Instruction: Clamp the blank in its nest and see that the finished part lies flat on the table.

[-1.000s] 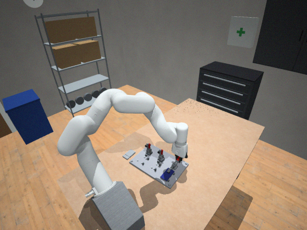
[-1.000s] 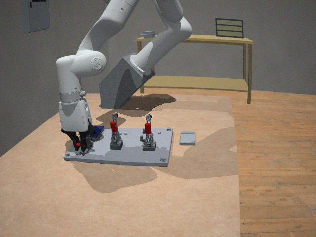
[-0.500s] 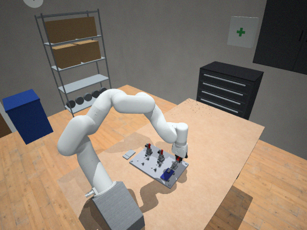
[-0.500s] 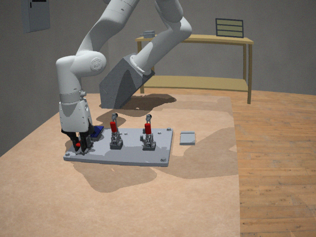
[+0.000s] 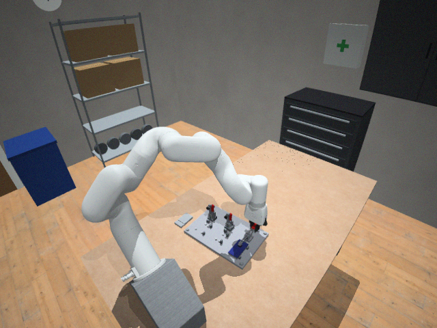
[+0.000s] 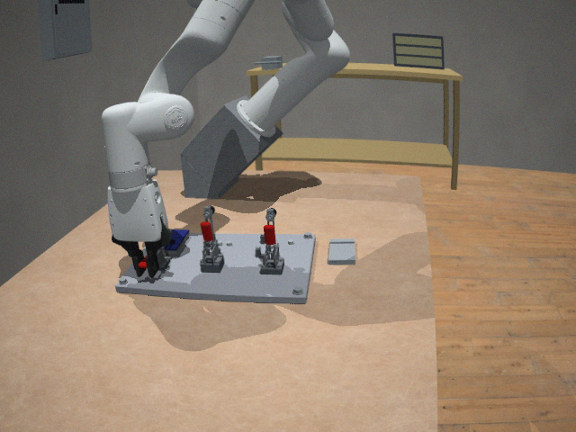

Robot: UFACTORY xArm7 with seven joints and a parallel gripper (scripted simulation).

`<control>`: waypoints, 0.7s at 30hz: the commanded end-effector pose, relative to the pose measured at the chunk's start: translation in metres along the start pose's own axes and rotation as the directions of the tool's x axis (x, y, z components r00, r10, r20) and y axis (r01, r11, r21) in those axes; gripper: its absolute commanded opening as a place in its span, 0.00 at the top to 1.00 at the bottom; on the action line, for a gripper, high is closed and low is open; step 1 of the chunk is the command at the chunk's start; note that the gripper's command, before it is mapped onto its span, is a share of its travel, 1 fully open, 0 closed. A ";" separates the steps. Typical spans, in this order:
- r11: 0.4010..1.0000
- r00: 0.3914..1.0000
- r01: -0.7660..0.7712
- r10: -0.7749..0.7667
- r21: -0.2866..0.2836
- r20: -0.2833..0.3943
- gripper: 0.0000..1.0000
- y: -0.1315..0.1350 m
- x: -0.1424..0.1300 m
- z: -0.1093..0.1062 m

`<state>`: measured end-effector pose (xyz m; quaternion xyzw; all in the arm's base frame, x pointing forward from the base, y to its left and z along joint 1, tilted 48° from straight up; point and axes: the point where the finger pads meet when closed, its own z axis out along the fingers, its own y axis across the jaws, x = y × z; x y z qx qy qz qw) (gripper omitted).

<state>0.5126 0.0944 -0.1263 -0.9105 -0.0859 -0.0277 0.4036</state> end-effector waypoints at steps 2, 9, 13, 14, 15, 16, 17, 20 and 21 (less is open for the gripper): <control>1.000 1.000 -0.001 0.001 -0.003 -0.002 1.00 0.002 0.002 0.002; 1.000 1.000 -0.001 0.001 -0.003 -0.002 1.00 0.002 0.002 0.002; 1.000 1.000 -0.001 0.001 -0.003 -0.002 1.00 0.002 0.002 0.002; 1.000 1.000 -0.001 0.001 -0.003 -0.002 1.00 0.002 0.002 0.002; 1.000 1.000 -0.001 0.001 -0.003 -0.002 0.53 0.002 0.002 0.002; 1.000 1.000 -0.001 0.001 -0.003 -0.002 0.53 0.002 0.002 0.002; 1.000 1.000 -0.001 0.001 -0.003 -0.002 0.53 0.002 0.002 0.002; 1.000 1.000 -0.001 0.001 -0.003 -0.002 0.53 0.002 0.002 0.002; 1.000 1.000 -0.001 0.001 -0.003 -0.002 0.53 0.002 0.002 0.002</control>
